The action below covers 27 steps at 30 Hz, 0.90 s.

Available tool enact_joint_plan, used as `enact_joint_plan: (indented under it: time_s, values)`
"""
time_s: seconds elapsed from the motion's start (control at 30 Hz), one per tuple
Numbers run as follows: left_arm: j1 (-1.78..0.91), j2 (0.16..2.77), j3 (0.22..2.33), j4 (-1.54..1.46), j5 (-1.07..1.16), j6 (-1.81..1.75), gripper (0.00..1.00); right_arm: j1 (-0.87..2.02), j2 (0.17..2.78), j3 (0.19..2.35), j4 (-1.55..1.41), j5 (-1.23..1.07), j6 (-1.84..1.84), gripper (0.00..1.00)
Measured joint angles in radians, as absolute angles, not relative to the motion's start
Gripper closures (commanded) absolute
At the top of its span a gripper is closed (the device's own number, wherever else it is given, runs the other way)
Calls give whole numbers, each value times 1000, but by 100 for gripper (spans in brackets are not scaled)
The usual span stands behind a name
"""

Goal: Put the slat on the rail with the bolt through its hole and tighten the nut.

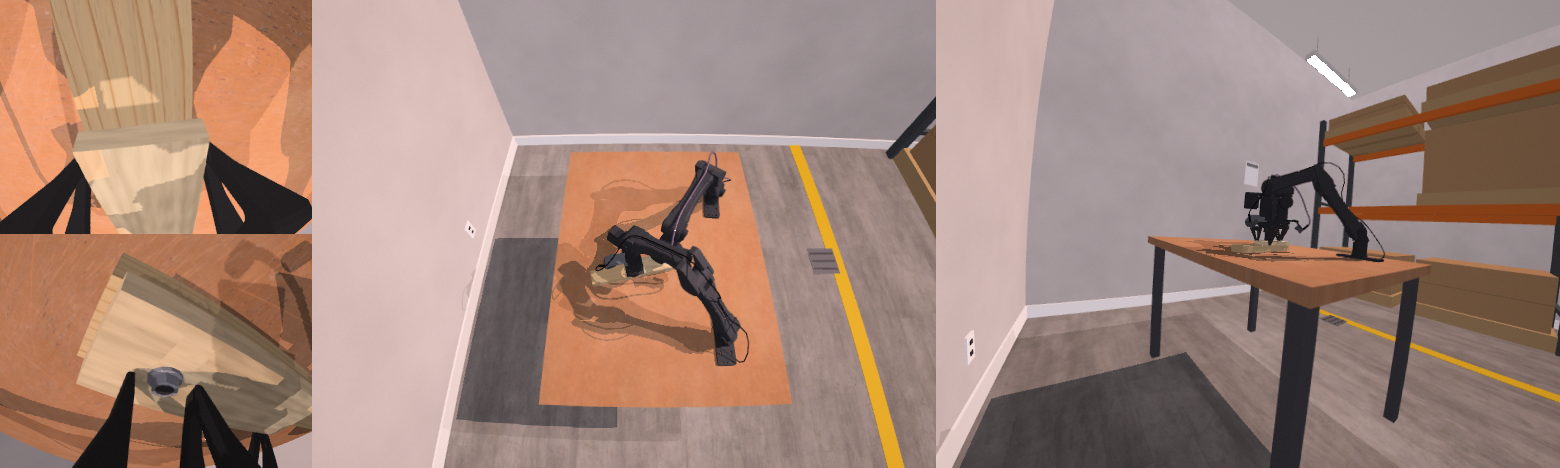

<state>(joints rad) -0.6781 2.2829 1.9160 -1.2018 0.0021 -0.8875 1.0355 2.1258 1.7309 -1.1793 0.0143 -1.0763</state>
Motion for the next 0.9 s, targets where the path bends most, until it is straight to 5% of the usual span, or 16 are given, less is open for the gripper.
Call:
enact_joint_plan:
  time_s: [0.9]
  values:
    - [-678,2283,1916,-1202,2,-888,28,1036,2126,1731,-1179,14,-1291,66]
